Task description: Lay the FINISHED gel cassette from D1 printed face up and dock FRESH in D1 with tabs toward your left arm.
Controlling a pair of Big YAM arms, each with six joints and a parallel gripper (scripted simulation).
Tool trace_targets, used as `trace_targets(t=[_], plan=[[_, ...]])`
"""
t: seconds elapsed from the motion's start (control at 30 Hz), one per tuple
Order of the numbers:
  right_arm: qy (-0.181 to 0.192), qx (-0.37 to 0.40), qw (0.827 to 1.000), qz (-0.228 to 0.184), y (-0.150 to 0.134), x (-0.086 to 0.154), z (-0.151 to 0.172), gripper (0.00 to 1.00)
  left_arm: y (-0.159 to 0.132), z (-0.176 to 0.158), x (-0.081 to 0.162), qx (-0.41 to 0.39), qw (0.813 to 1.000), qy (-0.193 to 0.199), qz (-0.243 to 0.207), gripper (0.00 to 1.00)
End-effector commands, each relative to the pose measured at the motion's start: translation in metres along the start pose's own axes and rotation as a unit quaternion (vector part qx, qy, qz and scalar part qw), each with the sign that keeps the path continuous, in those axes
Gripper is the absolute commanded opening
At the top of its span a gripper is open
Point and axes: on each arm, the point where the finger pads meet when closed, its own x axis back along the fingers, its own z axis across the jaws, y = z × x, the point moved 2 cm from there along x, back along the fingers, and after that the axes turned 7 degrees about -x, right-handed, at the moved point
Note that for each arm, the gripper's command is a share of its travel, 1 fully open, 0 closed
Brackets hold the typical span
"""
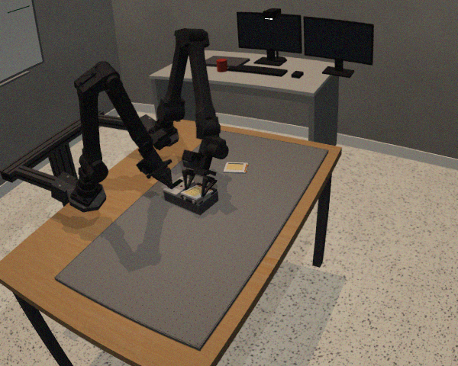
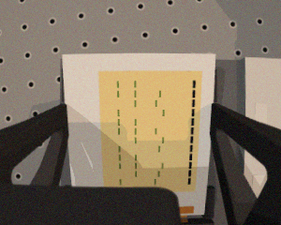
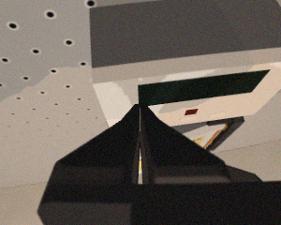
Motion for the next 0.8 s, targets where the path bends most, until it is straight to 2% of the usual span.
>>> trace_targets(t=[0.0,0.77], plan=[[0.05,0.044,0.997,-0.033,0.0325,-0.0195,0.0484,0.0,0.0108,0.0059,0.0055,-0.007,1.0,0.011,-0.007,0.0],[0.05,0.044,0.997,-0.033,0.0325,-0.0195,0.0484,0.0,0.0138,0.0058,0.005,-0.011,1.0,0.01,-0.011,0.0]])
